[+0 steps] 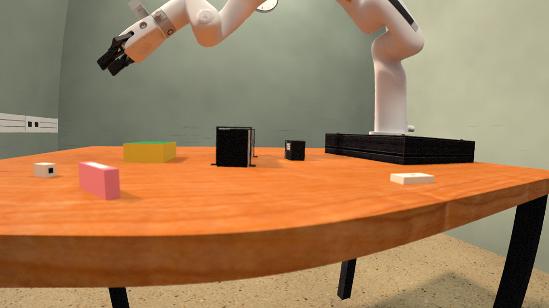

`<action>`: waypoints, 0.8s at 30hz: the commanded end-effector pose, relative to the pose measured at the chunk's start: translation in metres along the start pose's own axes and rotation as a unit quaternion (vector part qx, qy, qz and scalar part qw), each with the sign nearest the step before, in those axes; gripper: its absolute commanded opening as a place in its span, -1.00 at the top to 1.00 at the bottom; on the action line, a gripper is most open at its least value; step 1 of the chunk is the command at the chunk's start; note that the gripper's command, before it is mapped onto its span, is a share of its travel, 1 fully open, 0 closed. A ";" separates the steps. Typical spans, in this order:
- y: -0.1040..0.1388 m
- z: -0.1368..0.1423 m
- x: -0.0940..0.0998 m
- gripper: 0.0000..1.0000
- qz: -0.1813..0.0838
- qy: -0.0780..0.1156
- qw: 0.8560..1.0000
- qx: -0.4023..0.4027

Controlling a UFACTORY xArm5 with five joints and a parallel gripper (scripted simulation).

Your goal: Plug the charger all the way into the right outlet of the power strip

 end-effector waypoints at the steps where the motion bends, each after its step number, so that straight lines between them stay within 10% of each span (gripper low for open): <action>1: 0.012 -0.017 0.012 -0.06 -0.024 -0.010 0.998 -0.049; 24: 0.107 -0.093 0.078 -0.06 -0.169 -0.008 0.943 -0.287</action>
Point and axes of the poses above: the point where the finger pads meet when closed, its own x axis back along the fingers, its own z axis across the jaws, y = z × x, the point moved 1 cm from there along x, back along the fingers, and after that the axes turned 12 degrees about x, right-handed, at the moved point
